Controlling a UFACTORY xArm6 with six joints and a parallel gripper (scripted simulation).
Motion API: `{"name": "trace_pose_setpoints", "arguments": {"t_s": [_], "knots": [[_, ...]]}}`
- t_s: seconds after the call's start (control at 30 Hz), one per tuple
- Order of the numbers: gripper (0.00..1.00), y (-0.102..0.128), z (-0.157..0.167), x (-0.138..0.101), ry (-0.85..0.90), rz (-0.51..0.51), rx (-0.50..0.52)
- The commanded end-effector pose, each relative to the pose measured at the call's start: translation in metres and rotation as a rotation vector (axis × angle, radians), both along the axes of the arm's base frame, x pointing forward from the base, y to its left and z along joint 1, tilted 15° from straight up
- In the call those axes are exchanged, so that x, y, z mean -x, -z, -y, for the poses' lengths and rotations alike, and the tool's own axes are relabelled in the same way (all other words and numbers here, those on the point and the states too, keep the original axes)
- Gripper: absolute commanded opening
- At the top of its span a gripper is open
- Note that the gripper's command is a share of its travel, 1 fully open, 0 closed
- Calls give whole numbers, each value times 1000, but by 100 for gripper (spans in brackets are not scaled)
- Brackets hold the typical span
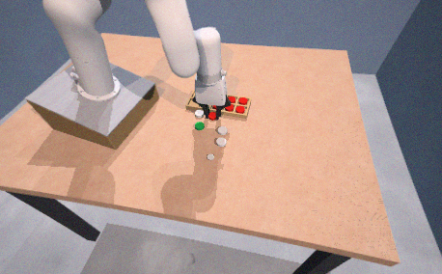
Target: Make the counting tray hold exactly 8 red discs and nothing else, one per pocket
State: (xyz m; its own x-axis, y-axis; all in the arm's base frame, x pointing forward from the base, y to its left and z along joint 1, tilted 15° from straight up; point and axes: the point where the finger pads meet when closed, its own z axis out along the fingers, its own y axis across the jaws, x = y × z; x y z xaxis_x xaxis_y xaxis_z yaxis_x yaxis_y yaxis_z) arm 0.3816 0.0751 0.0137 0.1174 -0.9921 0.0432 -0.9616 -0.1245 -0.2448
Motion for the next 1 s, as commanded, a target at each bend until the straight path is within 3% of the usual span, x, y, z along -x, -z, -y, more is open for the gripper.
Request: {"name": "trace_pose_setpoints", "arguments": {"t_s": [0.0,0.27,0.7,0.97], "knots": [[0,-1,0,-1,0,3,0],[0,-7,1,-1,1,5,4],[0,-87,-1,22,2,6,4],[0,-95,-2,25,1,5,2]]}}
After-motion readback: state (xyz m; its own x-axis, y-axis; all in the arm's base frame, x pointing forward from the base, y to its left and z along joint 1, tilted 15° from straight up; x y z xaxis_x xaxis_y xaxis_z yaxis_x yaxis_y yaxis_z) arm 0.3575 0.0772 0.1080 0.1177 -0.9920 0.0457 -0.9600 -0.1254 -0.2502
